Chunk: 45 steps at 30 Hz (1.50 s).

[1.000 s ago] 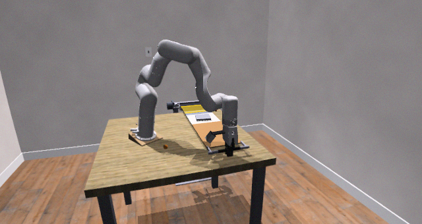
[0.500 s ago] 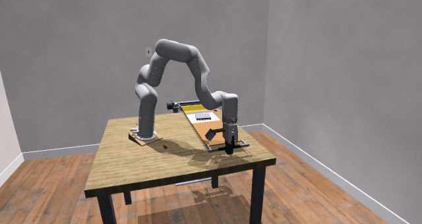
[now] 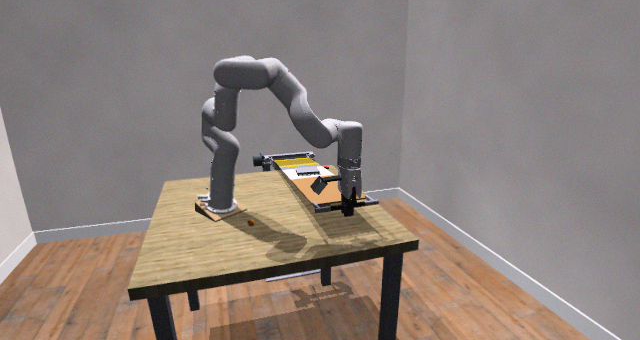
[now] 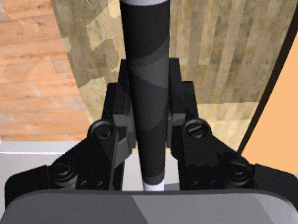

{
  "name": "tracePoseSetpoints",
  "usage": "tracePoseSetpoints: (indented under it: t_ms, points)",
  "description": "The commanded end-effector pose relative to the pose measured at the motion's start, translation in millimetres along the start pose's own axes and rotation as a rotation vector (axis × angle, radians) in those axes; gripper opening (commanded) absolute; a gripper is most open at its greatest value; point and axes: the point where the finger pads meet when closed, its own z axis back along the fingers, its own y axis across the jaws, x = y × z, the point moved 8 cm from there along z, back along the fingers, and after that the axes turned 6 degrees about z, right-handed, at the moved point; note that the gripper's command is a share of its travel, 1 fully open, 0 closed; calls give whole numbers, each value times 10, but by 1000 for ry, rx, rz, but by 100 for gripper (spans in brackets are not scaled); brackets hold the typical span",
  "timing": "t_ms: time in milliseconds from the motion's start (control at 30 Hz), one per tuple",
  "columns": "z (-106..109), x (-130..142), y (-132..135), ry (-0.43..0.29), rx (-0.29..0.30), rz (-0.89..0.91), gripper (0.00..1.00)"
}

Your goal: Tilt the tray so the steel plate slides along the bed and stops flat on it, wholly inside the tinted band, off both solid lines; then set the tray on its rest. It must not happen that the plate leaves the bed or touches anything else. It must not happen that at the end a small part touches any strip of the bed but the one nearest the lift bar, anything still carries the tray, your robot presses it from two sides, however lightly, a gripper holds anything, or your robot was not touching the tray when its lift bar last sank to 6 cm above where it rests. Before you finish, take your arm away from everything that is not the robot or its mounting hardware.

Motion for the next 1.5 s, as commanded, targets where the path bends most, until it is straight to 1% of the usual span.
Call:
tracePoseSetpoints:
  t_ms: [0, 333, 433, 533, 567, 600, 633, 733, 767, 800, 967, 1000, 1100, 1133, 1167, 1200, 1233, 1333, 1367, 1467]
  points:
    - [312, 2, 50, -9, -26, -4, 0]
    - [604, 4, 98, -9, -26, -4, 0]
    - [633, 4, 104, -9, -26, -4, 0]
    - [936, 7, 166, -9, -26, -4, 0]
    - [1017, 9, 184, -9, -26, -4, 0]
    - [1047, 9, 191, -9, -26, -4, 0]
    - [1017, 9, 184, -9, -26, -4, 0]
    - [714, 5, 119, -9, -26, -4, 0]
    - [633, 4, 104, -9, -26, -4, 0]
    - [603, 4, 98, -9, -26, -4, 0]
    - [603, 4, 98, -9, -26, -4, 0]
    - [520, 3, 84, -9, -26, -4, 0]
    - [842, 6, 145, -9, -26, -4, 0]
    - [928, 7, 164, -9, -26, -4, 0]
    - [959, 8, 171, -9, -26, -4, 0]
    - [928, 7, 164, -9, -26, -4, 0]
    - [842, 6, 145, -9, -26, -4, 0]
    - [520, 3, 84, -9, -26, -4, 0]
    - [489, 3, 78, -9, -26, -4, 0]
    - [489, 3, 78, -9, -26, -4, 0]
